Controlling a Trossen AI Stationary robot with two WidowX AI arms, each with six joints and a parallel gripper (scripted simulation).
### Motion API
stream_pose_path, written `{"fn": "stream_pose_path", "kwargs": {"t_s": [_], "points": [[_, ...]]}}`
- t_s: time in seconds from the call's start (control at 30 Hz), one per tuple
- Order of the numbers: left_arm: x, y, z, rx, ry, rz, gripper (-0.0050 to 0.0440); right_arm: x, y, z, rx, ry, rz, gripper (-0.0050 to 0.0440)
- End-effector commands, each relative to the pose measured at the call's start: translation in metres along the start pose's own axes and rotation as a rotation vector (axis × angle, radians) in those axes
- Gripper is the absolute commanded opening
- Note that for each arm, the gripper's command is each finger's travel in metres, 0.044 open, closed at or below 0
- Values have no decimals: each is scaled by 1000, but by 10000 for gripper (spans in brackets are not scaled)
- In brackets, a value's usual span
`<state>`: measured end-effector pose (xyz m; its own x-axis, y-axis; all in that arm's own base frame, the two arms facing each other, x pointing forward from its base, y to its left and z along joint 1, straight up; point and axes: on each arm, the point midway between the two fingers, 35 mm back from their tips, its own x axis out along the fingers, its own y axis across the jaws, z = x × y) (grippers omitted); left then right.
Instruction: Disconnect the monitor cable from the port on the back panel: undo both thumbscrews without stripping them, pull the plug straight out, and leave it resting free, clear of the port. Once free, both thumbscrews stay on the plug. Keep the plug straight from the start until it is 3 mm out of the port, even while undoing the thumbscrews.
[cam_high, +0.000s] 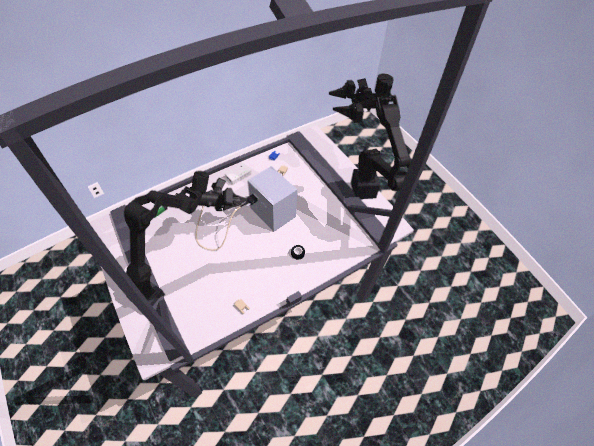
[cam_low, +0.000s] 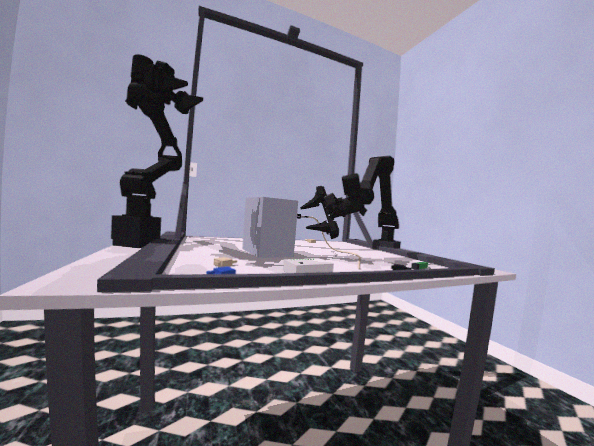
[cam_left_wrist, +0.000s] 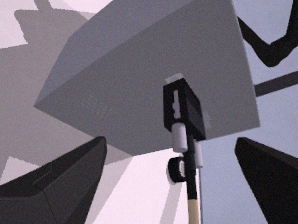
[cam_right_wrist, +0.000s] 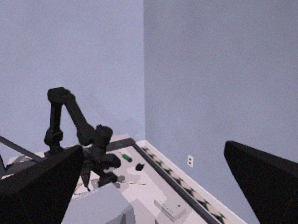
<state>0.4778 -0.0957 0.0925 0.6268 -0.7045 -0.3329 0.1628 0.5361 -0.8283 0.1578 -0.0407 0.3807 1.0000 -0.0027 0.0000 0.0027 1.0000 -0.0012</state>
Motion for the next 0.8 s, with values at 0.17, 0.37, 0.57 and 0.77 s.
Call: {"fn": "stream_pose_path", "kwargs": {"t_s": [0.17, 0.37, 0.57, 0.77], "points": [[-3, -13, 10, 40, -20, -12, 224, 0, 1, 3, -4, -1, 3, 440], [-3, -13, 10, 40, -20, -12, 80, 0, 1, 3, -4, -1, 3, 440], [-3, -13, 10, 40, -20, -12, 0, 0, 1, 3, -4, -1, 3, 440], [-3, -13, 10, 35, -20, -16, 0, 0, 1, 3, -4, -1, 3, 440]]}}
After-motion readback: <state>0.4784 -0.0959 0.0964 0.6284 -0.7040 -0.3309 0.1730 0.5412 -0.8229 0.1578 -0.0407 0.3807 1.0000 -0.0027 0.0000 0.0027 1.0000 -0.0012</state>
